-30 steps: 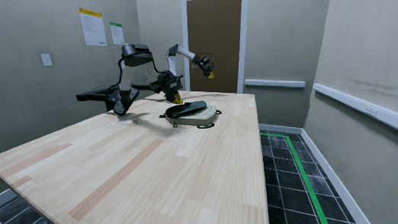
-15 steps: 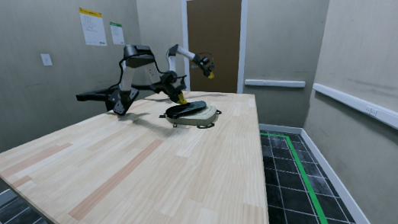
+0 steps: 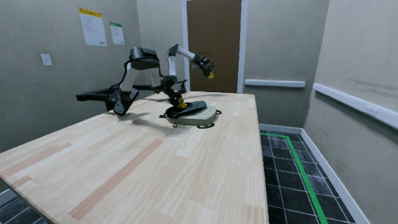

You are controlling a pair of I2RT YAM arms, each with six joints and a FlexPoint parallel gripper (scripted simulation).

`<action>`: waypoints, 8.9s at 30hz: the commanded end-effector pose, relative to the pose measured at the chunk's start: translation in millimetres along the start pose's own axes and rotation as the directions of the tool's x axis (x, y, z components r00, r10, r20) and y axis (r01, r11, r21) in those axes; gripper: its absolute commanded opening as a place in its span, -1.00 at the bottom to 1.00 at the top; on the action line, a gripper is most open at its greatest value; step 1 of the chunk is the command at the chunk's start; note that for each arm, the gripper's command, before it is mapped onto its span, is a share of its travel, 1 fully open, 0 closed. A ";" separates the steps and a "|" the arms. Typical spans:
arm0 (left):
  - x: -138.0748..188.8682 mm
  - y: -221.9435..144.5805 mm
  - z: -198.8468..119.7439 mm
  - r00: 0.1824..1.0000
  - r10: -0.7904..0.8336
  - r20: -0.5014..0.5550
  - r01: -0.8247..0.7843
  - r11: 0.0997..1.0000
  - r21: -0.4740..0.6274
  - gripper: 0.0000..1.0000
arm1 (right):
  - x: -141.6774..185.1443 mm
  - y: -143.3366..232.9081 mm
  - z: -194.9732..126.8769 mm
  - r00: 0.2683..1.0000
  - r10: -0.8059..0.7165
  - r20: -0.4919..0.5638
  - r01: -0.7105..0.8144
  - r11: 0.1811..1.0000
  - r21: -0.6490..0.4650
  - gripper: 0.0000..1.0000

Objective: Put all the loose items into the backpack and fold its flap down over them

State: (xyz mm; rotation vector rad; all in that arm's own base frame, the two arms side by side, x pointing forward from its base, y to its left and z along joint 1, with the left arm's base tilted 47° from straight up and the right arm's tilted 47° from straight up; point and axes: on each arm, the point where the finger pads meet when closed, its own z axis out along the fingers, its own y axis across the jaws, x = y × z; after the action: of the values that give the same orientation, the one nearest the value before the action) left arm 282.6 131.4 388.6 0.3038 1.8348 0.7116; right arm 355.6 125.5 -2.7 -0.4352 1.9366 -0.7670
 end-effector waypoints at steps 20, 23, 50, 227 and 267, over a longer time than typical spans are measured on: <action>-4.9 2.1 -3.5 1.000 0.005 0.015 -0.005 1.000 -0.008 0.80 | 10.5 -0.6 14.9 1.000 0.001 0.011 -0.001 1.000 -0.004 -0.10; -4.9 2.1 -3.5 1.000 0.005 0.015 -0.005 1.000 -0.008 0.80 | 11.3 -0.6 16.1 1.000 0.002 0.012 -0.002 1.000 -0.004 -0.10; -4.9 2.1 -3.5 1.000 0.005 0.015 -0.005 1.000 -0.008 0.80 | 19.3 -3.3 18.9 1.000 -0.007 -0.001 0.007 1.000 -0.001 -0.10; -4.9 2.1 -3.5 1.000 0.005 0.015 -0.005 1.000 -0.008 0.80 | 28.5 -142.9 -135.9 0.997 0.019 0.070 -0.017 0.999 -0.033 0.80; -4.9 2.1 -3.5 1.000 0.005 0.015 -0.005 1.000 -0.008 0.80 | -35.9 -390.7 -129.0 0.991 0.064 0.118 -0.070 0.996 0.048 0.80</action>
State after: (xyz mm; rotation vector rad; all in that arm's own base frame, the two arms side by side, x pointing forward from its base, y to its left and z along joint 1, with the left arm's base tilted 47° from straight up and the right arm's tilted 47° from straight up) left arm 282.6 131.4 388.6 0.3038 1.8348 0.7116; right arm 234.7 -111.7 308.7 -0.2433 1.8680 -0.8517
